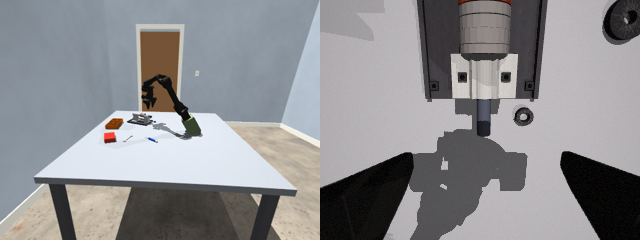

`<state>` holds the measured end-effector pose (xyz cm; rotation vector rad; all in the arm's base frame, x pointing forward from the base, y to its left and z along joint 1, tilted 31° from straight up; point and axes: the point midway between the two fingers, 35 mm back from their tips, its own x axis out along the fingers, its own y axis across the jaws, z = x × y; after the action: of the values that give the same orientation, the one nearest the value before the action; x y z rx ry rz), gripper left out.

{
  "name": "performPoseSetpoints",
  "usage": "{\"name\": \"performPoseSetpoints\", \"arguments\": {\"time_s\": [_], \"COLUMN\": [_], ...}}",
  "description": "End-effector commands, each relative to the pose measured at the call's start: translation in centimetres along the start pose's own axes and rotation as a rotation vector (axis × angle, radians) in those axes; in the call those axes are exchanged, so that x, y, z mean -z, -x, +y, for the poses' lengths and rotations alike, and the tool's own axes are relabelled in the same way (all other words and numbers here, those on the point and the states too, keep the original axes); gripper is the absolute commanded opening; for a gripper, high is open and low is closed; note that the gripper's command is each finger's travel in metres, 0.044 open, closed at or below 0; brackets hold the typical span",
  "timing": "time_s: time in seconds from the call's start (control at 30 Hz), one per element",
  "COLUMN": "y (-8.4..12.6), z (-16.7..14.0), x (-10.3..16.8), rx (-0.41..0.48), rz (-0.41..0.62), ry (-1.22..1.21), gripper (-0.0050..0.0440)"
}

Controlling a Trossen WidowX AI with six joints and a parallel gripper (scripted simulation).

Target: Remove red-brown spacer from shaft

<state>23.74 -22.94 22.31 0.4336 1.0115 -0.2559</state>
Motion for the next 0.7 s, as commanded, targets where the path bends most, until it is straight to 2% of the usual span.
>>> {"name": "performPoseSetpoints", "arguments": {"time_s": [0.0,0.6,0.63,0.67], "y": [1.0,1.0,0.7,-0.3], "z": [0.1,0.1,0.1,0.0], "x": [-0.4,-0.4,-0.4,-0.2], "rx": [0.013,0.013,0.012,0.006], "rz": [-0.029,-0.029,-0.029,-0.009], "ry": [0.011,0.011,0.008,0.001], "gripper": [0.044,0.044,0.044,0.044]}}
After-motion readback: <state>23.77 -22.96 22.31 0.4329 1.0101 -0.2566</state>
